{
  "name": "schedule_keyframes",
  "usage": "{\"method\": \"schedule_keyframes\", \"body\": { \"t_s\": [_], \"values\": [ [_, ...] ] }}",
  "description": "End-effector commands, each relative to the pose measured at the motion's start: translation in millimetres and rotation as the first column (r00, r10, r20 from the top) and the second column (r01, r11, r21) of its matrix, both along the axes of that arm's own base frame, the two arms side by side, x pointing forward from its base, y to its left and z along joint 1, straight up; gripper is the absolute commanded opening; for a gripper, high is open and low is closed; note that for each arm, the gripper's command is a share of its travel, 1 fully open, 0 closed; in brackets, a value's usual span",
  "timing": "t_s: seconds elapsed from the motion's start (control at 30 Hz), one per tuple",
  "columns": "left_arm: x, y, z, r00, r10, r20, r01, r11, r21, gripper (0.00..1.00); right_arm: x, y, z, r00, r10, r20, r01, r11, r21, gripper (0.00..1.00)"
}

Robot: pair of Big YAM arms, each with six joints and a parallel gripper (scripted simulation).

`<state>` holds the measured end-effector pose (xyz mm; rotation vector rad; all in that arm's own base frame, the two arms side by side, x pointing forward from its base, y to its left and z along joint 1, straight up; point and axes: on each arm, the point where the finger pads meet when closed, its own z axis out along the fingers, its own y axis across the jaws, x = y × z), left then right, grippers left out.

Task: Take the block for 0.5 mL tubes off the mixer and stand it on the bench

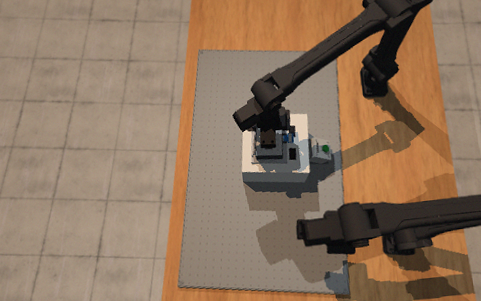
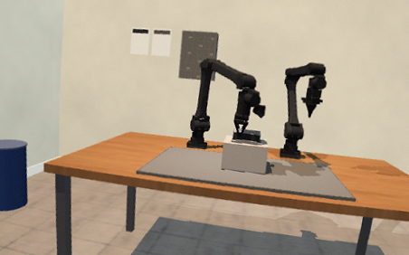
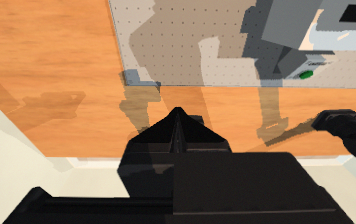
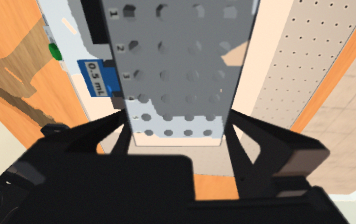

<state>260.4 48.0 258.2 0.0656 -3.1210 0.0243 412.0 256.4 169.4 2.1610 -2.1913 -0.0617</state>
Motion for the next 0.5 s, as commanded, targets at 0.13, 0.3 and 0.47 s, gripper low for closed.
{"method": "schedule_keyframes", "body": {
  "t_s": [0.13, 0.3, 0.47],
  "values": [
    [6.7, 0.6, 15.5, 0.999, -0.007, 0.040, 0.006, 1.000, 0.004, 0.00, 27.6, 15.6, 52.2, 0.993, -0.022, 0.114, 0.012, 0.997, 0.082, 0.00],
    [9.2, 1.1, 20.2, 0.999, -0.006, 0.052, 0.006, 1.000, 0.007, 0.00, 21.6, 19.7, 52.6, 0.994, -0.009, 0.105, 0.001, 0.997, 0.076, 0.00],
    [10.3, 1.4, 22.2, 0.998, -0.006, 0.058, 0.006, 1.000, 0.008, 0.00, 14.1, 23.6, 52.8, 0.996, 0.006, 0.091, -0.012, 0.998, 0.068, 0.00]
  ]
}}
